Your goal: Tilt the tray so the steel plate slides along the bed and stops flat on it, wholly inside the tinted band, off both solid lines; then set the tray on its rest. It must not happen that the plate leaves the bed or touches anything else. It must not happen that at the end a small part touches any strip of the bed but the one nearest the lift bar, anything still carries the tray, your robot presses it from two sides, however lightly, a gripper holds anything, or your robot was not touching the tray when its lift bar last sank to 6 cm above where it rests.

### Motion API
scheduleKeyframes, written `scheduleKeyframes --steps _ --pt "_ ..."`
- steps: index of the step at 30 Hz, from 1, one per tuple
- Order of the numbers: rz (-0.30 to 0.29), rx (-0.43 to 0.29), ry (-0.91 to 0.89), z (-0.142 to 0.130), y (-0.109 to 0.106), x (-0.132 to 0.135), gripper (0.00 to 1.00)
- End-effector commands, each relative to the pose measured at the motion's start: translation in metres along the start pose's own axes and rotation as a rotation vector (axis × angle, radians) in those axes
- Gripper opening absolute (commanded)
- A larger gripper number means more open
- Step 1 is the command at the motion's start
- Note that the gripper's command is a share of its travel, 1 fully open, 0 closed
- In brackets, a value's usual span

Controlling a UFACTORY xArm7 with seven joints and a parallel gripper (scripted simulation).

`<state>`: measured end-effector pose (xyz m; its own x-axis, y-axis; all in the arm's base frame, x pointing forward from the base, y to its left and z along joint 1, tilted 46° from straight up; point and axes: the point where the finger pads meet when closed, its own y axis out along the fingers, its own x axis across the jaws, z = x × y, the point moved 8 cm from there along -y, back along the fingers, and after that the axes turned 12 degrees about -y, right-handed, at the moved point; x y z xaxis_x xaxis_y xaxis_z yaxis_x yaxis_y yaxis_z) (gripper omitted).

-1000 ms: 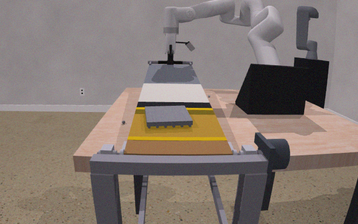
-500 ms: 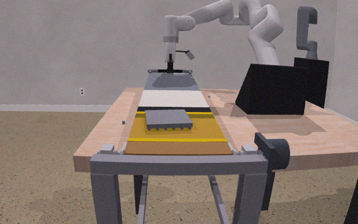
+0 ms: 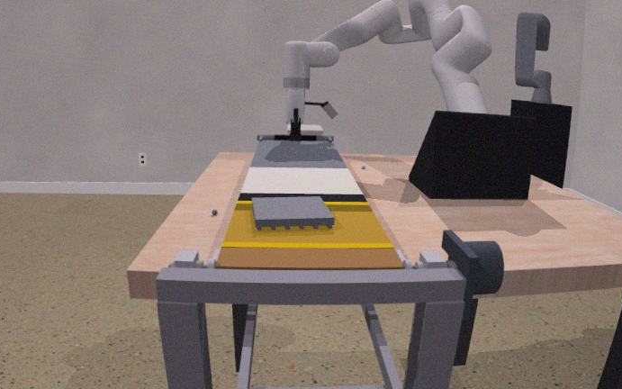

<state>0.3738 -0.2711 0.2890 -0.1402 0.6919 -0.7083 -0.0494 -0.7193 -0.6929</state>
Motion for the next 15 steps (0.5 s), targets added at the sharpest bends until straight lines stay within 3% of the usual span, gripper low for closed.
scheduleKeyframes --steps 1,15 --pt "0.001 -0.002 0.000 -0.0021 0.0071 -0.0005 0.00" --pt "0.001 -0.002 0.000 -0.0021 0.0127 -0.0005 0.00"
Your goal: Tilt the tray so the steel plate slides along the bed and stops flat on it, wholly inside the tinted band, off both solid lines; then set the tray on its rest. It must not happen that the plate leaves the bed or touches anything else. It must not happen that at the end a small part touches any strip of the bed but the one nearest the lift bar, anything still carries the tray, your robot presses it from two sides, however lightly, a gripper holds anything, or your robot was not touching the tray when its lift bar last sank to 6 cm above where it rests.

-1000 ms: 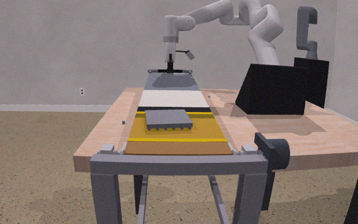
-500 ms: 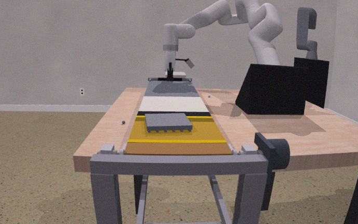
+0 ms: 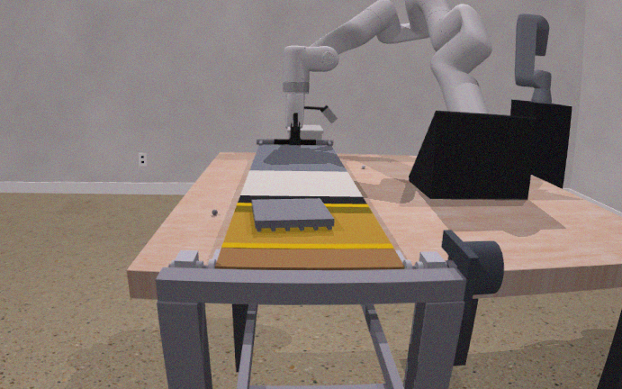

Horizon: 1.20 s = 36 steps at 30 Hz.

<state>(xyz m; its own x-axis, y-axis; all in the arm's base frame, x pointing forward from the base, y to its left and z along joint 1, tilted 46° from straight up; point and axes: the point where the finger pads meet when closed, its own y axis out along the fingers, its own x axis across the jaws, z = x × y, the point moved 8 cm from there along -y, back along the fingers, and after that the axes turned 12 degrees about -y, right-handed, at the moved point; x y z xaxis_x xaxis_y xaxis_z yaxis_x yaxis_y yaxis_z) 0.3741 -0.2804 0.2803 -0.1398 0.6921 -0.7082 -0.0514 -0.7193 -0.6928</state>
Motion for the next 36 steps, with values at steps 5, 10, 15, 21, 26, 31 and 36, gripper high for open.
scheduleKeyframes --steps 5,10,15,21,26,31,36 --pt "0.001 -0.004 -0.001 -0.0012 -0.0001 -0.0002 0.00" --pt "0.001 -0.004 -0.001 -0.0012 -0.0001 -0.0002 0.00" --pt "0.001 -0.004 -0.001 -0.0012 -0.0001 -0.0002 0.40" --pt "0.001 -0.004 -0.001 -0.0012 -0.0001 -0.0002 0.40" --pt "0.001 -0.004 -0.001 -0.0012 -0.0001 -0.0002 0.40" --pt "0.001 -0.004 -0.001 -0.0012 -0.0001 -0.0002 0.40" --pt "0.001 -0.004 -0.001 -0.0012 -0.0001 -0.0002 0.40"
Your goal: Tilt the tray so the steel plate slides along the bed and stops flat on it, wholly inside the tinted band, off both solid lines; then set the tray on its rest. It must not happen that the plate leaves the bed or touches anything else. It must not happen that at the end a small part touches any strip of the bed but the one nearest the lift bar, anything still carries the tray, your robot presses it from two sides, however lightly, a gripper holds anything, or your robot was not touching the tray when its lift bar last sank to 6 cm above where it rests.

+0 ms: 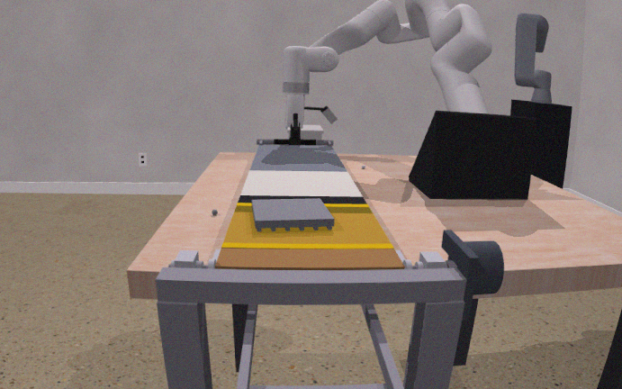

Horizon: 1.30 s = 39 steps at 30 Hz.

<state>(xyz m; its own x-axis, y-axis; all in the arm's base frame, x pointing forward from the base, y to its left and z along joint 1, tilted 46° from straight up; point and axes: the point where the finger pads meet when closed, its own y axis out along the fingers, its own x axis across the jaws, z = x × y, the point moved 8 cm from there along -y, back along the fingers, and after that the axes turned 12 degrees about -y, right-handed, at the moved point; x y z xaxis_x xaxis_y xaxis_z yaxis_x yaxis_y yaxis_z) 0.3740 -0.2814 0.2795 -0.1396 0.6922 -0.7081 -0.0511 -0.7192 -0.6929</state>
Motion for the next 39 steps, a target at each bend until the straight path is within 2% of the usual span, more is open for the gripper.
scheduleKeyframes --steps 1,11,17,26,28,39 --pt "0.001 -0.004 -0.001 -0.001 -0.001 0.000 0.40" --pt "0.001 -0.004 -0.001 -0.001 -0.003 0.000 0.40" --pt "0.001 -0.004 -0.001 -0.001 -0.014 0.000 0.40" --pt "0.001 -0.004 -0.001 -0.001 -0.050 0.000 0.40" --pt "0.001 -0.004 -0.001 -0.001 -0.050 0.000 0.40" --pt "0.001 -0.004 -0.001 -0.001 -0.101 0.000 0.40"
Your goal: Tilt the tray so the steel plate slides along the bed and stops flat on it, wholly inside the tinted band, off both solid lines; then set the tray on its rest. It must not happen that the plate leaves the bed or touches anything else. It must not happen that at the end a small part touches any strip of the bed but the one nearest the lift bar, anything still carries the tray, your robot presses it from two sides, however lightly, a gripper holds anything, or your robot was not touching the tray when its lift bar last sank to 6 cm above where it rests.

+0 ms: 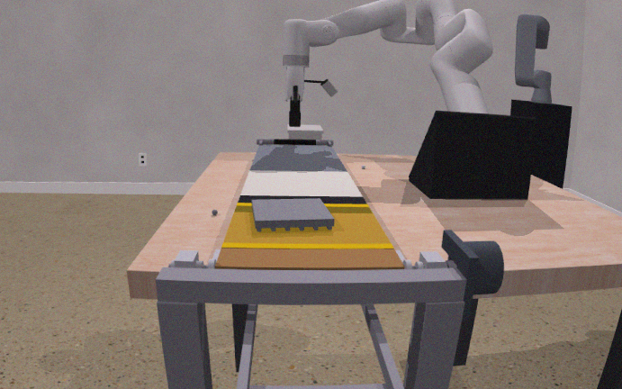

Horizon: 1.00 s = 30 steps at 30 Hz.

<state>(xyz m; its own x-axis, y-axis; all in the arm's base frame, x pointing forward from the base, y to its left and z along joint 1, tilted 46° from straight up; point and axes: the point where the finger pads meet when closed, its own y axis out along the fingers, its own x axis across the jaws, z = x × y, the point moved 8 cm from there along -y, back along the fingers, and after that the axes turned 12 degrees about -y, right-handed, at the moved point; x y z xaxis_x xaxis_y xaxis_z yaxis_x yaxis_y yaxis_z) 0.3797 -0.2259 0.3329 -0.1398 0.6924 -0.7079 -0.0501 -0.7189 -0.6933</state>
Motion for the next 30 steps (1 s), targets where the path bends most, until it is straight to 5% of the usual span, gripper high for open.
scheduleKeyframes --steps 1,15,16,30 --pt "0.002 -0.002 -0.001 0.001 -0.028 0.000 0.40" --pt "0.002 -0.002 -0.001 0.001 -0.044 0.000 0.40" --pt "0.002 -0.002 -0.001 0.001 -0.044 0.000 1.00" --pt "0.002 -0.002 -0.001 0.001 -0.044 0.000 1.00"
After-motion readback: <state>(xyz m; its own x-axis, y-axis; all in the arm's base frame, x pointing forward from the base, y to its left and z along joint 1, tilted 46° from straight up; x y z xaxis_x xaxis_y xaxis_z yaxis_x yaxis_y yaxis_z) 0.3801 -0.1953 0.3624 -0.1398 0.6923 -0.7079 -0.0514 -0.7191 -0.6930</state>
